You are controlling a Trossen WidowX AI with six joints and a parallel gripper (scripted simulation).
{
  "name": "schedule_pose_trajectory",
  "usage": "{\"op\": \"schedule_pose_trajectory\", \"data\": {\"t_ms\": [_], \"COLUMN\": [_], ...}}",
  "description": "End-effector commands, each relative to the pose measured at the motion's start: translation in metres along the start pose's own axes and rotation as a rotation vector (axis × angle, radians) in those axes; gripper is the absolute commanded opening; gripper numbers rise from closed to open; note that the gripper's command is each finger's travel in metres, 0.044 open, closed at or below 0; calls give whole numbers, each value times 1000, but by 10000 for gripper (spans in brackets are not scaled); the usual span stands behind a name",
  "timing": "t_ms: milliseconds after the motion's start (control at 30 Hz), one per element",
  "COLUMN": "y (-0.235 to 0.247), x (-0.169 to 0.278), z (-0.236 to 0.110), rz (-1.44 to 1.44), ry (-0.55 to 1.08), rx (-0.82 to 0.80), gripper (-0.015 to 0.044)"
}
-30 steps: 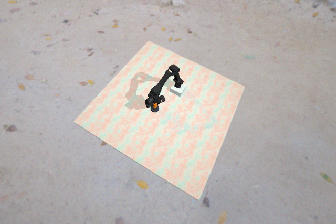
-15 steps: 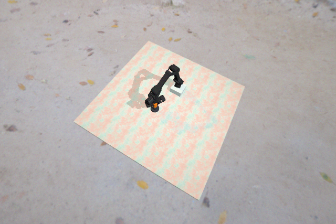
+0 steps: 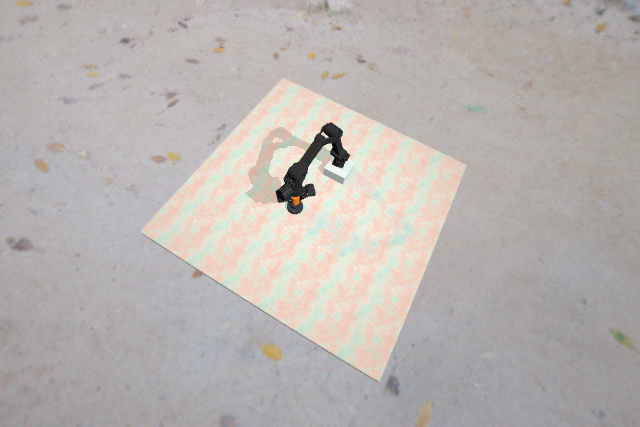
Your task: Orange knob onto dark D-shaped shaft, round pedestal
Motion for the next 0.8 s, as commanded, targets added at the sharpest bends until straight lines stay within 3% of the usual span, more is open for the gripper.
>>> {"op": "schedule_pose_trajectory", "data": {"t_ms": [0,767], "y": [1,0], "x": [0,-1], "z": [1,3], "rz": [22,22], "ry": [-1,-1], "rx": [-2,-2], "gripper": [0,0]}}
Point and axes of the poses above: the point midway between the two fingers, 35 mm back from their tips, its own z axis out along the fingers, its own y axis across the jaws, x = y × z, the point moved 2 cm from there along -z, back along the fingers, and after that the axes turned 10 degrees about -z, right-handed, at the moved point
